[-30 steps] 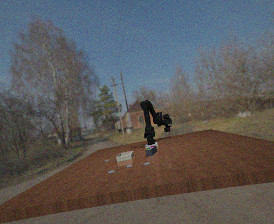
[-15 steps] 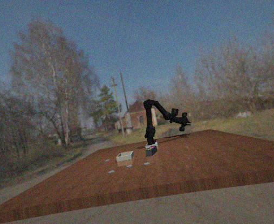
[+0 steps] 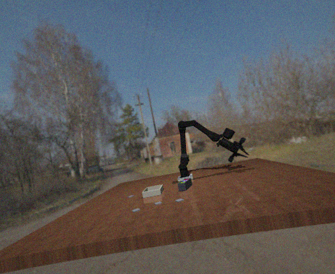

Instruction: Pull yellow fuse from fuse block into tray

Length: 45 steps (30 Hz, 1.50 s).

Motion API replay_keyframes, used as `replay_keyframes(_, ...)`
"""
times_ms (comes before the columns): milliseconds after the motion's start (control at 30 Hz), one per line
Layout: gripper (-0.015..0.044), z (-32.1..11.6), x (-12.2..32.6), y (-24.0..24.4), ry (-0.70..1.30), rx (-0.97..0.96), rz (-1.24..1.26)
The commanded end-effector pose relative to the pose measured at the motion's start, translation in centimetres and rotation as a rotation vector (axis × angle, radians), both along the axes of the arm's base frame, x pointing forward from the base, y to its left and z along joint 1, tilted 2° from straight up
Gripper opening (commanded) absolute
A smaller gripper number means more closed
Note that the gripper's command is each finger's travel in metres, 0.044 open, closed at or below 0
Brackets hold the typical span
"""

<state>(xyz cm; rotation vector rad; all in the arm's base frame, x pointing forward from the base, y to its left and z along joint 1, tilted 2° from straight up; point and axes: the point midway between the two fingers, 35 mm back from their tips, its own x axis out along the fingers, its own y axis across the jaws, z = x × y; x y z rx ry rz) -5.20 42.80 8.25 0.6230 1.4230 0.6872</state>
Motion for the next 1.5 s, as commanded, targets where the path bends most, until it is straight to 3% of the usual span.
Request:
replay_keyframes(0,0.0067,-0.2,6.8,-0.1,-0.004,-0.068,-0.153)
replay_keyframes(333,0.0067,-0.7,22.6,-5.8,0.098,-0.268,-0.586)
replay_keyframes(700,0.0067,-0.1,35.1,-20.1,0.327,-0.464,-1.106)
replay_keyframes(1067,0.0067,1.9,38.0,-36.5,0.669,-0.587,-1.598)
replay_keyframes(1467,0.0067,1.5,38.0,-36.0,0.676,-0.587,-1.605)
